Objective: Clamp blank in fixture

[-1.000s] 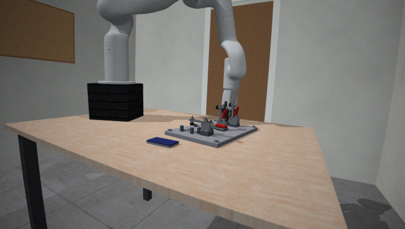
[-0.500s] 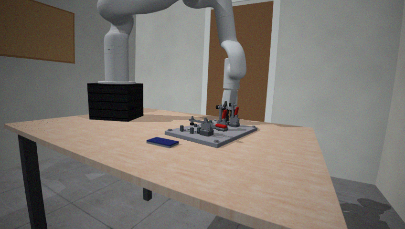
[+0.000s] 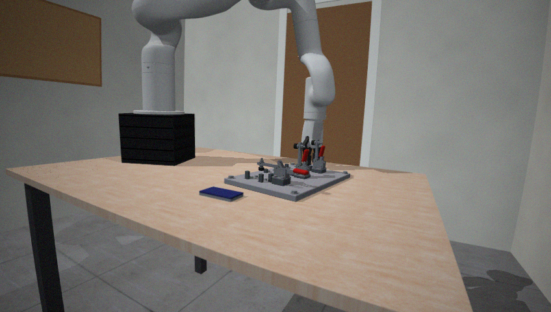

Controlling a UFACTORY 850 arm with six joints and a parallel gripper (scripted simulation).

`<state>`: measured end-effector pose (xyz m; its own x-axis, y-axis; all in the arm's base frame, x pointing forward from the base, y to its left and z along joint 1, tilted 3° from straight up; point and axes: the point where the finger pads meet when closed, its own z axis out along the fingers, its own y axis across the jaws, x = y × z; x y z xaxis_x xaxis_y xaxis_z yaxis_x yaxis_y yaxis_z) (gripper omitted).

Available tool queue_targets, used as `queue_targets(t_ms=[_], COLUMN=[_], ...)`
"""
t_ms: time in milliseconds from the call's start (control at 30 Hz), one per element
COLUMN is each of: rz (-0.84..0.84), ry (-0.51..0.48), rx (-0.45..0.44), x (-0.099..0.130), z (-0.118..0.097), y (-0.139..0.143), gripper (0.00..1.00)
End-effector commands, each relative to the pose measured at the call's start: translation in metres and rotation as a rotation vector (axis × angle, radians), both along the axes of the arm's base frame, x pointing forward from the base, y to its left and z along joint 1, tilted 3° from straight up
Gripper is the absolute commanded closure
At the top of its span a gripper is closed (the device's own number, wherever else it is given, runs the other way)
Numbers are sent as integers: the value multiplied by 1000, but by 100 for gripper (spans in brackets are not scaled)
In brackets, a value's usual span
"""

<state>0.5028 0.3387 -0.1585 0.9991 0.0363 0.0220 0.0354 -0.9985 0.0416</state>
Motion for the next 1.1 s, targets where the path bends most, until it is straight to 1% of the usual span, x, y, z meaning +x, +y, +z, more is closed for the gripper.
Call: queue_targets(t_ms=[0,333,467,633,900,933,1067], rz=[0,0,0,0,0,0,0], ry=[-2,-2,-2,-2,-2,-2,-2], rx=[2,2,2,2,2,2,2], x=[1,-1,-1,-1,-1,-1,-1], z=[10,73,89,94,94,94,94], y=[1,4,4,5,5,5,5], gripper=[19,19,19,19,19,1,1])
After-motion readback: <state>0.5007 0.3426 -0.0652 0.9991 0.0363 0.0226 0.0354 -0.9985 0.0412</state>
